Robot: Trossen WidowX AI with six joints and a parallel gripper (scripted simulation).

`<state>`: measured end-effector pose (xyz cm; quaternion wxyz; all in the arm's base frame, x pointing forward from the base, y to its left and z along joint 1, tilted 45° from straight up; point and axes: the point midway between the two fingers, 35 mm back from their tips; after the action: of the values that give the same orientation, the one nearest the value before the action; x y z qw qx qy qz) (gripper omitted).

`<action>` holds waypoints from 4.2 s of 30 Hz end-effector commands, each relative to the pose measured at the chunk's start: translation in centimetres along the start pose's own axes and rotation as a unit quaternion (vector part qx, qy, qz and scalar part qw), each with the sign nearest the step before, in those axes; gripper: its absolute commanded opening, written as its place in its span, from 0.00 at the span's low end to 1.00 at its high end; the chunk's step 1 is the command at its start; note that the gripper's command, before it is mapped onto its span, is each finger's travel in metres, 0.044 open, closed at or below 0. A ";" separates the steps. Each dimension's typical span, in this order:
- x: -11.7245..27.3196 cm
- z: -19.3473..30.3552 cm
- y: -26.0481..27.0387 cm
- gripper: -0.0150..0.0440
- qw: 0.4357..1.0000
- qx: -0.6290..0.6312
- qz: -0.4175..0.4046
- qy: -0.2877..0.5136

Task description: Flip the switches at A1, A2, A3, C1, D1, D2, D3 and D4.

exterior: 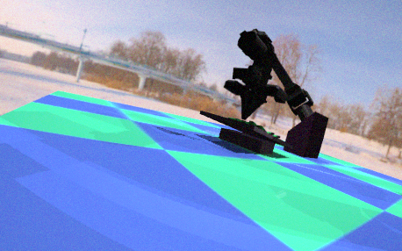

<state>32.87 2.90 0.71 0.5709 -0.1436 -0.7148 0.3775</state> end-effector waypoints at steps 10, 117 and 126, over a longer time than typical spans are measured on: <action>-0.1 0.1 0.0 0.25 1.000 0.003 0.002 0.001; 0.1 8.0 5.2 0.25 1.000 0.004 0.000 0.002; 0.1 8.0 5.2 0.25 1.000 0.004 0.000 0.002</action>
<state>24.39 3.63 -3.28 0.5723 -0.1421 -0.7143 0.3768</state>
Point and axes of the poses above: the point midway between the two fingers, 35 mm back from their tips, its own x axis back along the fingers, its own y axis across the jaws, z = x × y, and after that the axes turned 2 degrees about x, right-handed
